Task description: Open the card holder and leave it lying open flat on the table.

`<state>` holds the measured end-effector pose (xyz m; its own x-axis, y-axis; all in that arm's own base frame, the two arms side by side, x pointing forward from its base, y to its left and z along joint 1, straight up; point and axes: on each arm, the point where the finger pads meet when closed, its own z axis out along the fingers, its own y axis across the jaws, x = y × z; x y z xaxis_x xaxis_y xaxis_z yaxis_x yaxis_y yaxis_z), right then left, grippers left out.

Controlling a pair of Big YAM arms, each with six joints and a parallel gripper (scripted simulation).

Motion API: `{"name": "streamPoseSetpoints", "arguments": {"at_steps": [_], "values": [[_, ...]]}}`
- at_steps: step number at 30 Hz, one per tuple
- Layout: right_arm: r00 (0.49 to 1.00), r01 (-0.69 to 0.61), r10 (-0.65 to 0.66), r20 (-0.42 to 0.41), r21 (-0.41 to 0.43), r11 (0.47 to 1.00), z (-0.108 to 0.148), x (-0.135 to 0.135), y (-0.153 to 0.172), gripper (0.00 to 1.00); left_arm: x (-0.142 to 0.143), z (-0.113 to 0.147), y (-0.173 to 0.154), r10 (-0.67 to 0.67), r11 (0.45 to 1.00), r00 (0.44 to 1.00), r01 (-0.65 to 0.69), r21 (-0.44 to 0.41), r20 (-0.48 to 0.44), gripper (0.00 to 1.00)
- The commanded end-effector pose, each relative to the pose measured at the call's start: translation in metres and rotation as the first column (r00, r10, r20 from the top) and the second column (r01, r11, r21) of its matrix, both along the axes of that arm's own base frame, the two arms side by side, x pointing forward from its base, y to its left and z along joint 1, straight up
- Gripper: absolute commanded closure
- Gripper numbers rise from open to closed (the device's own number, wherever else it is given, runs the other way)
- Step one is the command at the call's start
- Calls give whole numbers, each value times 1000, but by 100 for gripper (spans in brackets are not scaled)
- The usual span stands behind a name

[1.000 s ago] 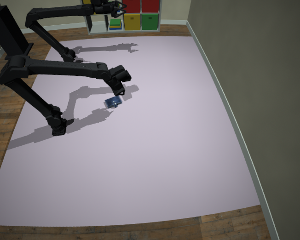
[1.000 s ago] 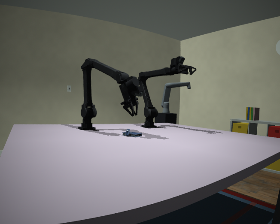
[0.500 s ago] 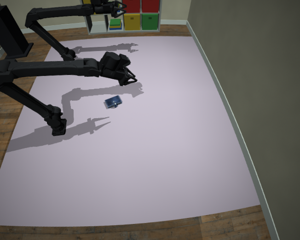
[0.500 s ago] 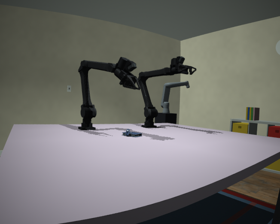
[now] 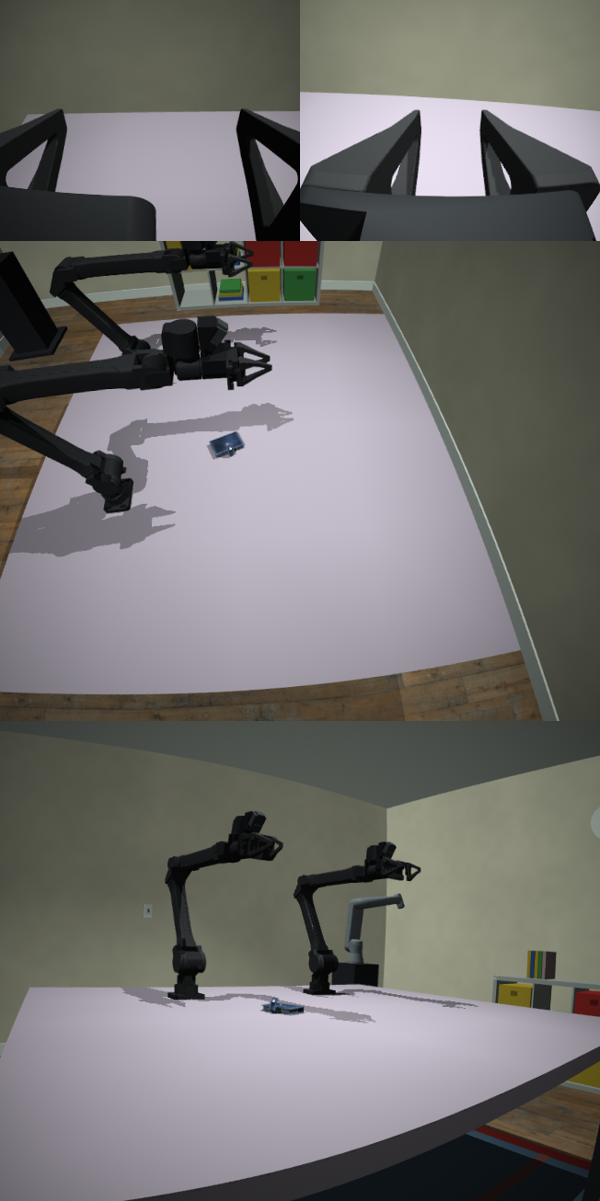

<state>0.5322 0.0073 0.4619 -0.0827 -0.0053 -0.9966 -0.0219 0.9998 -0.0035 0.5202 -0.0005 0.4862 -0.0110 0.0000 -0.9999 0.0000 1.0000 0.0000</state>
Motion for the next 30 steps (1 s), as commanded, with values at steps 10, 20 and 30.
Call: {"name": "streamPoseSetpoints", "arguments": {"at_steps": [10,20,30], "values": [[986,24,-25,165,10,1000,80,-16,-10,66,-2,28,0,0,1000,999,0,0,51,0],[995,15,-17,94,19,1000,36,-13,-4,64,-2,28,0,0,1000,999,0,0,51,0],[993,14,-17,115,21,1000,47,-20,-4,64,-2,28,0,0,1000,999,0,0,51,0]]}}
